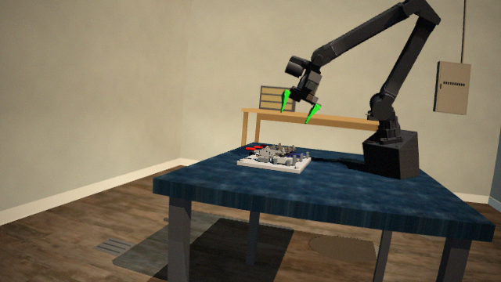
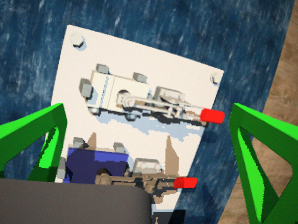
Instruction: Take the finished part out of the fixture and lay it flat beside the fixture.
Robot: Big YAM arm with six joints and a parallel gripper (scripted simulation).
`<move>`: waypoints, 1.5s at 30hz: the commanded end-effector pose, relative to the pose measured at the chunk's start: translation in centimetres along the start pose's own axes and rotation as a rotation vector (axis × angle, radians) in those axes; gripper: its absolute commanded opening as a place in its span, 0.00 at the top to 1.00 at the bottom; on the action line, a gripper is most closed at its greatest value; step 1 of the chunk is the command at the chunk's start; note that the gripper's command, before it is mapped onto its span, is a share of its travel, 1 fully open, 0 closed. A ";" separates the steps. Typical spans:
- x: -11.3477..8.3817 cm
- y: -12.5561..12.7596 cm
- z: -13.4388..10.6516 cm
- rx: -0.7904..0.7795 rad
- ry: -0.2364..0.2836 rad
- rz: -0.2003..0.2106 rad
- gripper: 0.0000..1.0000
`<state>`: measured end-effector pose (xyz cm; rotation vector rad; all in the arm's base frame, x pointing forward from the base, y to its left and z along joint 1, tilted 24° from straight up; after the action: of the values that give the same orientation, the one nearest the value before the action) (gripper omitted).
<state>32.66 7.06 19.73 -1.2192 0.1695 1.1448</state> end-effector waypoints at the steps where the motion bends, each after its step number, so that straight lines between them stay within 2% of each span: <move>1: -2.0 -0.8 -4.4 0.257 0.018 -0.013 0.00; 2: -2.0 -0.8 -4.4 0.257 0.018 -0.013 0.00; 4: -3.3 0.4 -7.2 0.439 0.003 -0.031 0.00; 5: -3.3 0.4 -7.2 0.439 0.003 -0.031 0.00; 7: -4.7 1.6 -9.6 0.609 -0.017 -0.060 0.00; 8: -4.7 1.6 -9.6 0.609 -0.017 -0.060 0.00; 10: -6.1 2.8 -11.5 0.757 -0.040 -0.094 0.00; 12: -6.1 2.8 -11.5 0.757 -0.040 -0.094 0.00; 15: -7.8 4.2 -13.6 0.925 -0.073 -0.144 0.00; 18: -8.9 5.0 -14.7 1.021 -0.096 -0.179 0.00; 21: -9.3 5.3 -15.1 1.056 -0.105 -0.192 0.00; 23: -8.9 4.8 -14.4 1.033 -0.113 -0.180 0.00; 30: -9.4 4.9 -14.7 1.034 -0.100 -0.197 0.00; 45: -9.9 4.4 -14.8 1.031 -0.096 -0.207 0.00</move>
<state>29.64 -9.32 14.44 -0.2085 0.5069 0.7789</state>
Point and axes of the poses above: the point where the finger pads meet when closed, its own x axis out along the fingers, its own y axis across the jaws, z = x × y, the point moved 3 cm from there along -x, back along the fingers, and after that the axes turned 4 degrees about -x, right-handed, at the moved point
